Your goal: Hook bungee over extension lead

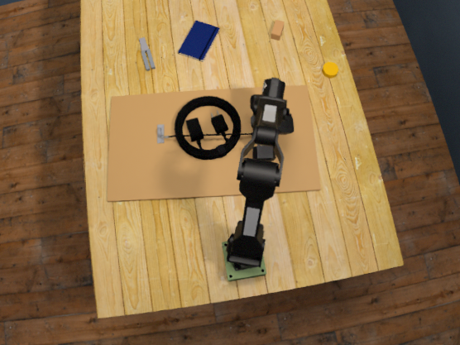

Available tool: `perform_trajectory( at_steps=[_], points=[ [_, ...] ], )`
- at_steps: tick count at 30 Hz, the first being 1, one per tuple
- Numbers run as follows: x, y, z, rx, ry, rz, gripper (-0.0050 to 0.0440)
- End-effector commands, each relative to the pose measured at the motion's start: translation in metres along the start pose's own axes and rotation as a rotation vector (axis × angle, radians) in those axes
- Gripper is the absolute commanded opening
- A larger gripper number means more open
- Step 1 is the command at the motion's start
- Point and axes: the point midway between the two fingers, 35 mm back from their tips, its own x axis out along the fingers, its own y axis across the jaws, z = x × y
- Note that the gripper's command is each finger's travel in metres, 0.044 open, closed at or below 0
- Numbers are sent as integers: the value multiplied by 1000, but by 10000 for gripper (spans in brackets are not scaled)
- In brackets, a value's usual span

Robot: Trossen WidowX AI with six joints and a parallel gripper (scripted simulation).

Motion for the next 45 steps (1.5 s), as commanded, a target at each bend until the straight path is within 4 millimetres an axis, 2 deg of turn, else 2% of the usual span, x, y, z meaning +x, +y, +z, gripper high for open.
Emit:
perform_trajectory(
  at_steps=[1, 45],
  points=[
    [-5, 9, 15, 29, -46, 21, -50],
    [-3, 10, -9, 2, -35, 21, -50]
  ],
)
